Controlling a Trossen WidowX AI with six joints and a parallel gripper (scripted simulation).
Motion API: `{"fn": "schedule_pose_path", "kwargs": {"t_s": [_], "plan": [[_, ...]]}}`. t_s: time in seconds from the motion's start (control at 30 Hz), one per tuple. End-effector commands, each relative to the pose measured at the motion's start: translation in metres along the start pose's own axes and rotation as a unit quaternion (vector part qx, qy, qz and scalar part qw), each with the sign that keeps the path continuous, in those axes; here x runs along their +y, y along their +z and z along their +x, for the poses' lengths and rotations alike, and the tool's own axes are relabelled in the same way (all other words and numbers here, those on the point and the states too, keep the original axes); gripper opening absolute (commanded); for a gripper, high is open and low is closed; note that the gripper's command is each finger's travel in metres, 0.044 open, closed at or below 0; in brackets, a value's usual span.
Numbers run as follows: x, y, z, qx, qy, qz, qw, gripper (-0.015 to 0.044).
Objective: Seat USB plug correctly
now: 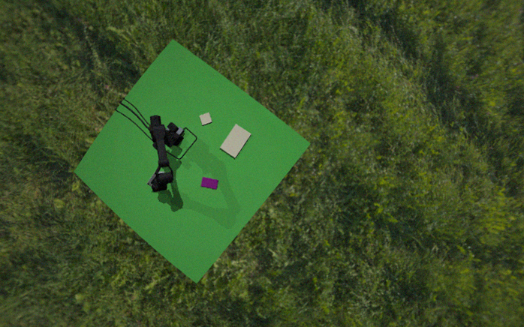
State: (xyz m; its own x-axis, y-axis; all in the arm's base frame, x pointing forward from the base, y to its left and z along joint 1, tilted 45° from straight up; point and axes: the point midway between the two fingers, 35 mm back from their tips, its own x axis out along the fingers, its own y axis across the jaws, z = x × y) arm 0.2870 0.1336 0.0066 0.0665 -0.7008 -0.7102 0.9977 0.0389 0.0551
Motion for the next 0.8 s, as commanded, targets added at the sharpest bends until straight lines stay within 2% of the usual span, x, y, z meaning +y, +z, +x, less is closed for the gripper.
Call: {"fn": "schedule_pose_path", "kwargs": {"t_s": [0.0, 0.53, 0.77], "plan": [[0.0006, -0.0008, -0.0043, 0.003, 0.0, 0.003, 1.0, 0.0], [0.0004, -0.0006, -0.0127, 0.002, 0.0, 0.002, 1.0, 0.0], [0.0001, -0.0002, -0.0111, 0.001, 0.0, -0.054, 0.999, 0.0]]}}
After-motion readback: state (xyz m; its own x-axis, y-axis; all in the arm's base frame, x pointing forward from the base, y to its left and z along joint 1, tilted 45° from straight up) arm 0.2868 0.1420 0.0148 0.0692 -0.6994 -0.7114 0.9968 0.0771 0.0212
